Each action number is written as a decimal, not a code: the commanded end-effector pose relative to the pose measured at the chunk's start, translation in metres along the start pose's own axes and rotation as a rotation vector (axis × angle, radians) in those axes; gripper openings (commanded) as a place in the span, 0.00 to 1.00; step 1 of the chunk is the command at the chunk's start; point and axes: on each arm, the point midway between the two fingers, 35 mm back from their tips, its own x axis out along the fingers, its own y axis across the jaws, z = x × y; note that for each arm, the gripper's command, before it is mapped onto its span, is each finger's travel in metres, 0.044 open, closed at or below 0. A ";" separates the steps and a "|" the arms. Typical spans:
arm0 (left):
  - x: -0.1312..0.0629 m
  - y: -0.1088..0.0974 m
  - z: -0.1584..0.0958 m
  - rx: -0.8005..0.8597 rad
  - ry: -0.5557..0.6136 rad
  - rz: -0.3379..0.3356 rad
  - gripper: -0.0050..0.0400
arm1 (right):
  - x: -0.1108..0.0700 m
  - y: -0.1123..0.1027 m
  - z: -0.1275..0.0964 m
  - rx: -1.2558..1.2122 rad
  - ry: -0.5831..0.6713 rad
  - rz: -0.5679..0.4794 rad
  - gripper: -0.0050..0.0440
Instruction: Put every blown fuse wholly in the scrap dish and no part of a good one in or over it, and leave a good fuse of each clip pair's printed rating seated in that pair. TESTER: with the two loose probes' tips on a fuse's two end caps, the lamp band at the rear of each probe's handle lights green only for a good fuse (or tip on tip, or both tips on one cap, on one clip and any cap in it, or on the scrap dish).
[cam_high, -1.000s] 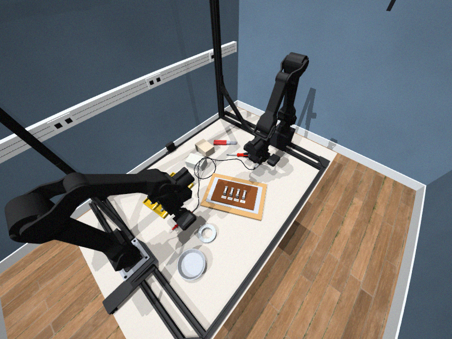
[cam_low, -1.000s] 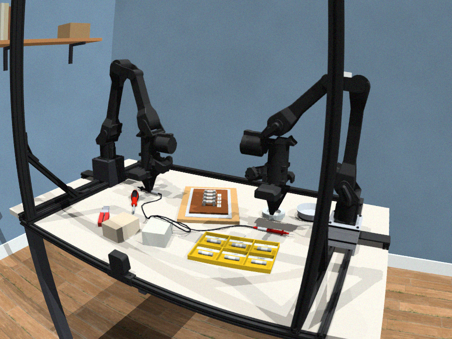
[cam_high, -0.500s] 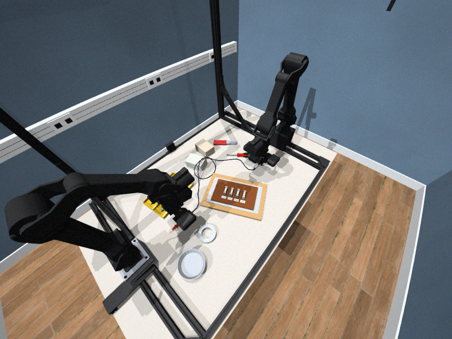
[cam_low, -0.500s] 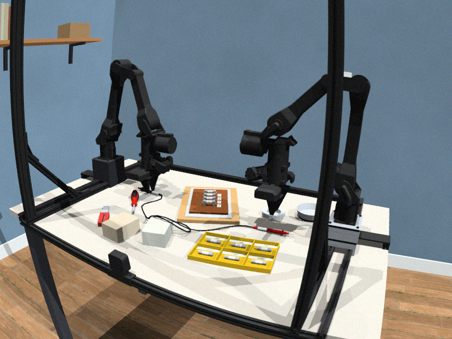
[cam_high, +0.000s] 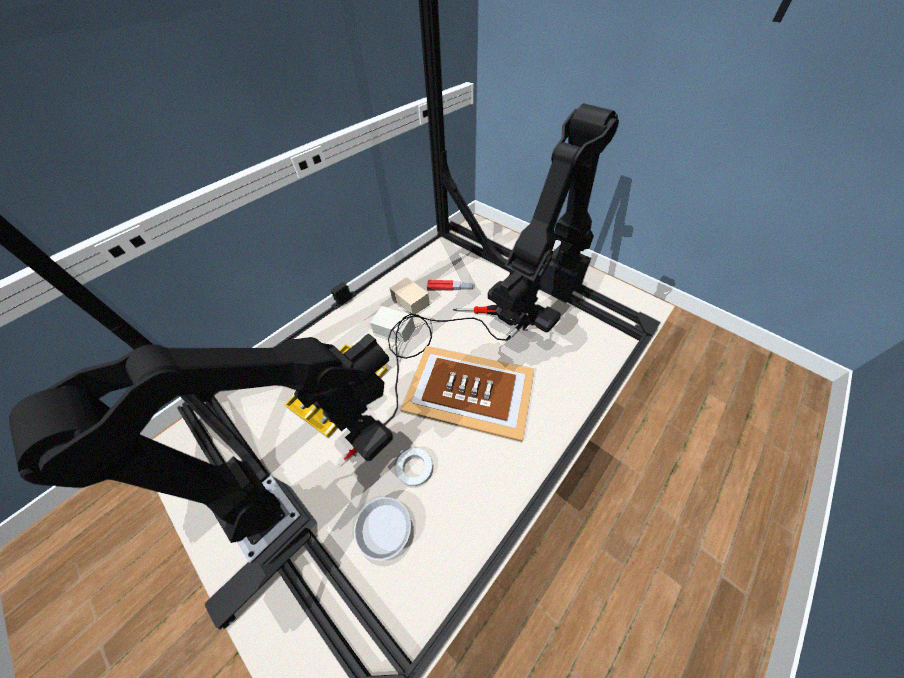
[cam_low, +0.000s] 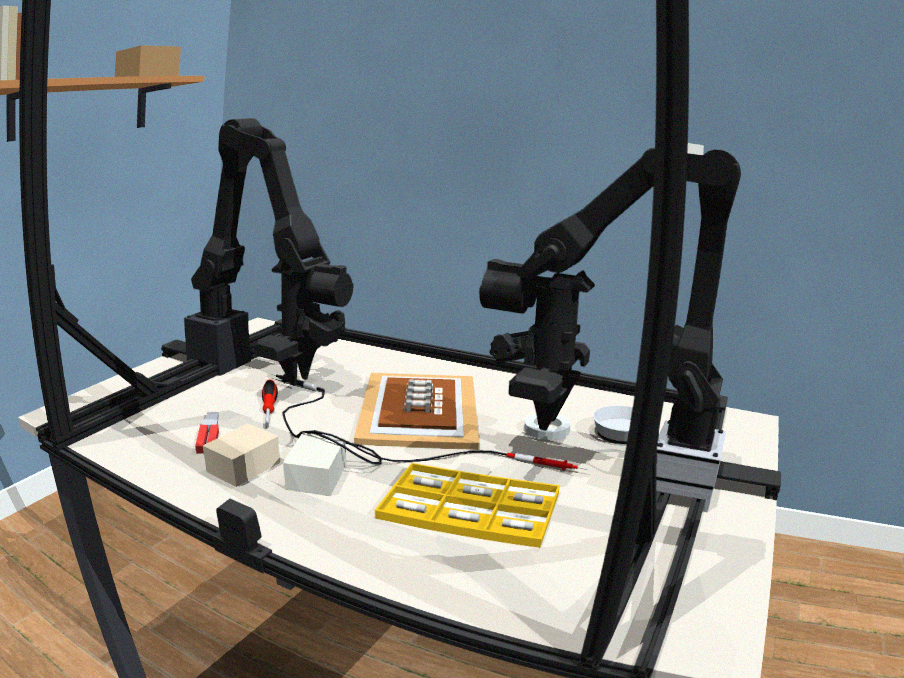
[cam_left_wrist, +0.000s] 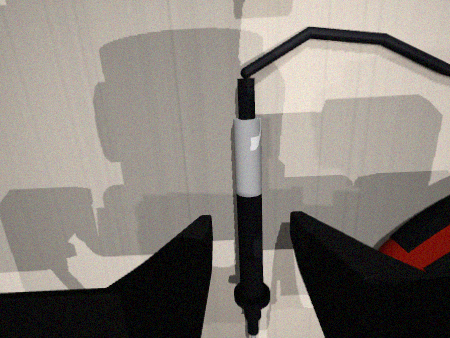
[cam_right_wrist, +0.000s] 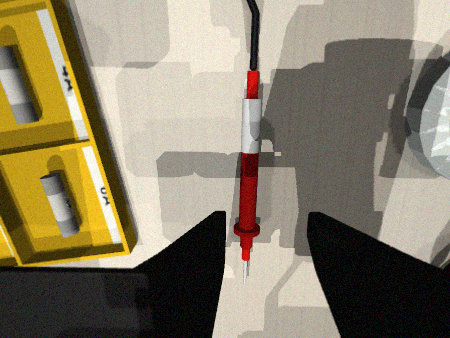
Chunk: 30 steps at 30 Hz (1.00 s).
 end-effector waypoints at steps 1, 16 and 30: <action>-0.014 0.000 0.010 -0.001 -0.039 0.001 0.45 | -0.005 0.000 0.005 0.003 -0.023 0.001 0.42; -0.063 0.000 0.009 -0.001 -0.040 0.001 0.45 | -0.005 0.000 0.005 0.003 -0.023 0.001 0.42; -0.059 0.000 0.005 0.000 -0.023 0.001 0.45 | -0.005 0.000 0.005 0.003 -0.023 0.001 0.42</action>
